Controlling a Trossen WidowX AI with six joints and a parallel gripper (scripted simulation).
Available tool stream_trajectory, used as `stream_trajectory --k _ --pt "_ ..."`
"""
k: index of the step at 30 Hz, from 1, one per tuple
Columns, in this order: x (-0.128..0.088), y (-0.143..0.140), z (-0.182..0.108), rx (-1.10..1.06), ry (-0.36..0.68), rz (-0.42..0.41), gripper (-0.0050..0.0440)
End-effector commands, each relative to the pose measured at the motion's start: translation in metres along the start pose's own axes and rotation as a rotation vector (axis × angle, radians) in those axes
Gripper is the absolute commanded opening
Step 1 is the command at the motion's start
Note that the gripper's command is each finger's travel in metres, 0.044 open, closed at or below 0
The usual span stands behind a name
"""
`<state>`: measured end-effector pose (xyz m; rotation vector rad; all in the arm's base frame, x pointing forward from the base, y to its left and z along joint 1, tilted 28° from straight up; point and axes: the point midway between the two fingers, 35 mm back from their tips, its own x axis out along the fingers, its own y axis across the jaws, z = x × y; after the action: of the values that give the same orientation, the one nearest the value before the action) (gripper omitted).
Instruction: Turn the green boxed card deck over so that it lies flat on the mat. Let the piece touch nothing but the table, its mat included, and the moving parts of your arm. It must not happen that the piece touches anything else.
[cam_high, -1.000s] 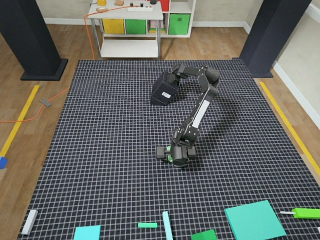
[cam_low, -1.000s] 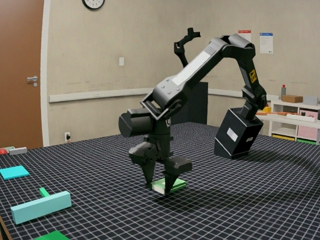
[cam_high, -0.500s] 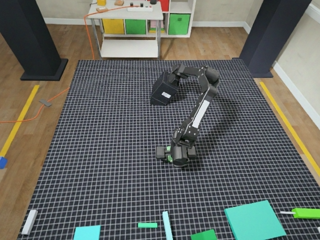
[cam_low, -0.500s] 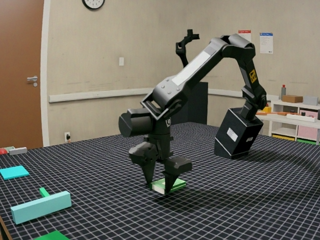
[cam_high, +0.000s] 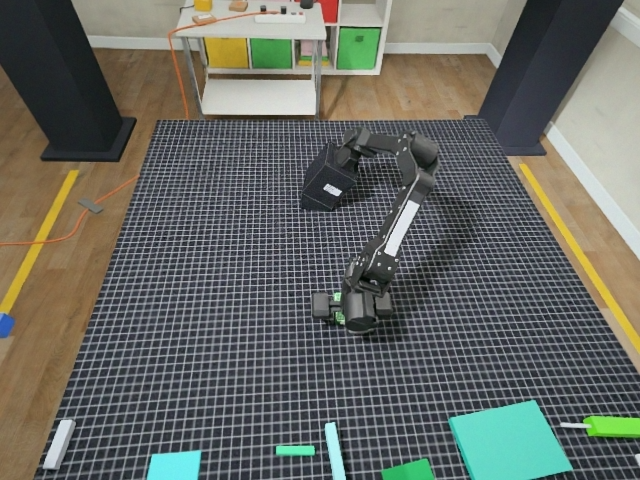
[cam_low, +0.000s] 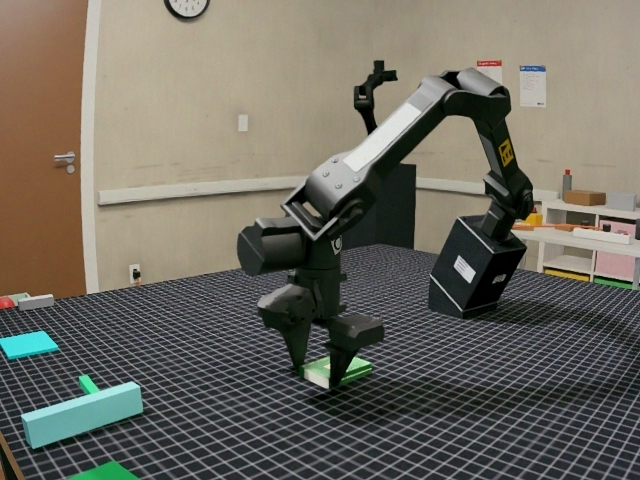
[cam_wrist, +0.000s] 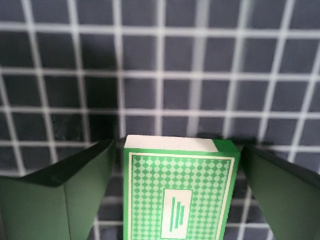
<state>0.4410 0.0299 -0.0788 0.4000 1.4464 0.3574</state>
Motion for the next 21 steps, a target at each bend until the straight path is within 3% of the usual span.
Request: stream_trajectory --k 1,21 --pt "-0.0013 0.0018 0.0015 -0.002 -0.006 -0.002 0.0345" --pt "0.002 0.0018 0.0016 -0.003 -0.006 -0.002 0.0345"
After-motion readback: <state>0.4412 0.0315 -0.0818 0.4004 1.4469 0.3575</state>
